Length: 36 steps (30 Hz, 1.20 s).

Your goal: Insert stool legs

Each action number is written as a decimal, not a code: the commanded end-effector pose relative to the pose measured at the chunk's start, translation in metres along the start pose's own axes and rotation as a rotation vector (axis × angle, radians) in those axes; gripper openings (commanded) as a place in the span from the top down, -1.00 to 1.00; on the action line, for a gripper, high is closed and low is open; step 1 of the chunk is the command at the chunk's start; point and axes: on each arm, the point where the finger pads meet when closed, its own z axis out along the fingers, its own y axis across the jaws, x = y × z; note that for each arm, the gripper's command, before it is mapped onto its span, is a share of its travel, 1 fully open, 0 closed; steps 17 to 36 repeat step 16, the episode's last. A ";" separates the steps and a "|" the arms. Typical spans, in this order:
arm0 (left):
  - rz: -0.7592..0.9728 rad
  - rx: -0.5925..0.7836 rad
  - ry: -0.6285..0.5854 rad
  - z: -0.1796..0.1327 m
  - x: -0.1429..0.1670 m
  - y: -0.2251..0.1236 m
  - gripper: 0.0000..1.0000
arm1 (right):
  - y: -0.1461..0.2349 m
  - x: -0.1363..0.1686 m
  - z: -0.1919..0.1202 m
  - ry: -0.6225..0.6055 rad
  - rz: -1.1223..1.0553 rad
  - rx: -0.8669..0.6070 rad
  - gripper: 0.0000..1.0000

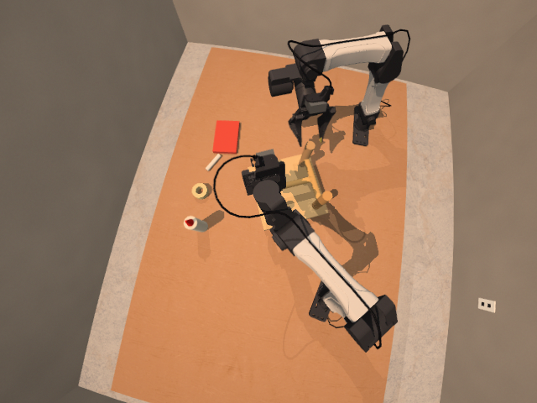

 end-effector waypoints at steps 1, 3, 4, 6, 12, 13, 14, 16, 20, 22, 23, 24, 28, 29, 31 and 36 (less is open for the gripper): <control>0.003 0.011 0.007 0.003 0.006 -0.001 -0.49 | 0.005 -0.002 0.000 0.001 0.015 -0.007 -0.49; 0.007 0.011 -0.003 0.008 0.003 0.001 -0.49 | 0.005 -0.002 0.000 0.001 0.015 -0.007 -0.49; 0.015 0.008 -0.022 0.003 -0.006 0.000 -0.49 | 0.005 -0.002 0.000 0.001 0.015 -0.007 -0.49; 0.015 0.008 -0.023 0.003 -0.006 0.000 -0.49 | 0.005 -0.002 0.000 0.001 0.015 -0.007 -0.49; 0.015 0.008 -0.023 0.003 -0.006 0.000 -0.49 | 0.005 -0.002 0.000 0.001 0.015 -0.007 -0.49; 0.015 0.008 -0.023 0.003 -0.006 0.000 -0.49 | 0.005 -0.002 0.000 0.001 0.015 -0.007 -0.49; 0.015 0.008 -0.023 0.003 -0.006 0.000 -0.49 | 0.005 -0.002 0.000 0.001 0.015 -0.007 -0.49; 0.015 0.008 -0.023 0.003 -0.006 0.000 -0.49 | 0.005 -0.002 0.000 0.001 0.015 -0.007 -0.49; 0.015 0.008 -0.023 0.003 -0.006 0.000 -0.49 | 0.005 -0.002 0.000 0.001 0.015 -0.007 -0.49; 0.015 0.008 -0.023 0.003 -0.006 0.000 -0.49 | 0.005 -0.002 0.000 0.001 0.015 -0.007 -0.49; 0.015 0.008 -0.023 0.003 -0.006 0.000 -0.49 | 0.005 -0.002 0.000 0.001 0.015 -0.007 -0.49; 0.015 0.008 -0.023 0.003 -0.006 0.000 -0.49 | 0.005 -0.002 0.000 0.001 0.015 -0.007 -0.49; 0.015 0.008 -0.023 0.003 -0.006 0.000 -0.49 | 0.005 -0.002 0.000 0.001 0.015 -0.007 -0.49; 0.015 0.008 -0.023 0.003 -0.006 0.000 -0.49 | 0.005 -0.002 0.000 0.001 0.015 -0.007 -0.49; 0.015 0.008 -0.023 0.003 -0.006 0.000 -0.49 | 0.005 -0.002 0.000 0.001 0.015 -0.007 -0.49; 0.015 0.008 -0.023 0.003 -0.006 0.000 -0.49 | 0.005 -0.002 0.000 0.001 0.015 -0.007 -0.49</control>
